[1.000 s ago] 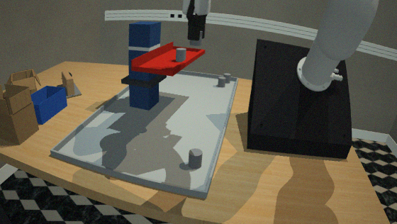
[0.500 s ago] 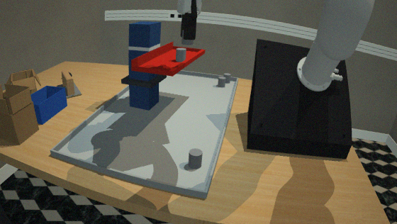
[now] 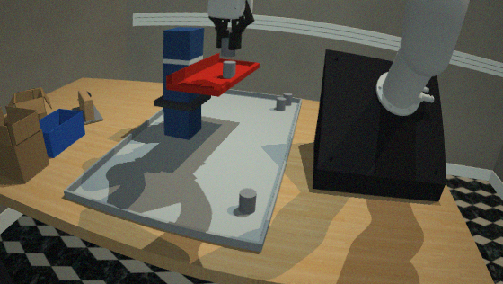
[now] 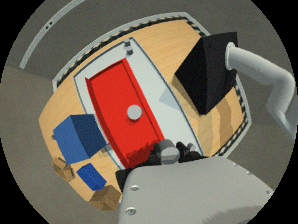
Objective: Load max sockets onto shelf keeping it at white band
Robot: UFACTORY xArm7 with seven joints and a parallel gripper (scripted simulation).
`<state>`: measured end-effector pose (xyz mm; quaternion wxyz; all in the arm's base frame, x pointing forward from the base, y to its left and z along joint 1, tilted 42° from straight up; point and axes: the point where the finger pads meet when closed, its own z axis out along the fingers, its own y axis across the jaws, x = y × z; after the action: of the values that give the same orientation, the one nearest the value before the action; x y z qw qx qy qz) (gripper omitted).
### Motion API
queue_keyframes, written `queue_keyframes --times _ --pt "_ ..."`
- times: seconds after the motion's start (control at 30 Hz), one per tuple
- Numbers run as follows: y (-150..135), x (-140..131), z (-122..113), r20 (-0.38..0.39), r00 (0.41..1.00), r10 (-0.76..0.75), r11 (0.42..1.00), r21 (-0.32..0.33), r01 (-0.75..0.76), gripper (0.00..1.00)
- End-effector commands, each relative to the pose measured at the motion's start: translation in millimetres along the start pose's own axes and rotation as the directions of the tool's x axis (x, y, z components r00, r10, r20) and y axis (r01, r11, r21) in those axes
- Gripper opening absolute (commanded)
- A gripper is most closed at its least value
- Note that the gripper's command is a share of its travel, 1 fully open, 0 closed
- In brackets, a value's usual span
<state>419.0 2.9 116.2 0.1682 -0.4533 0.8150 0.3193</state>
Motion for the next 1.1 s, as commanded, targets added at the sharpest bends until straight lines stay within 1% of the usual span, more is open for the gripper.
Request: queue_keyframes --times 0.0,0.03,0.1,0.2,0.3,0.43,0.53,0.6,0.77,1.07 --pt "-8 -2 -1 0.008 0.980 -0.197 0.980 0.005 0.197 0.00" --pt "-10 -3 -1 0.007 0.968 -0.253 0.968 0.006 0.253 0.00" --pt "-10 -3 -1 0.007 0.968 -0.253 0.968 0.006 0.253 0.00" --pt "-16 -5 0 0.004 0.918 -0.396 0.918 0.006 0.396 0.00" --pt "-21 -7 1 0.001 0.864 -0.504 0.864 0.006 0.504 0.00" --pt "-25 -8 2 -0.002 0.801 -0.598 0.801 0.005 0.598 0.00" --pt "-26 -9 2 -0.003 0.770 -0.638 0.770 0.004 0.638 0.00" --pt "-27 -9 3 -0.003 0.757 -0.653 0.757 0.004 0.653 0.00" --pt "-28 -9 3 -0.004 0.748 -0.663 0.748 0.004 0.663 0.00" --pt "-28 -9 3 -0.004 0.747 -0.665 0.747 0.004 0.665 0.00"
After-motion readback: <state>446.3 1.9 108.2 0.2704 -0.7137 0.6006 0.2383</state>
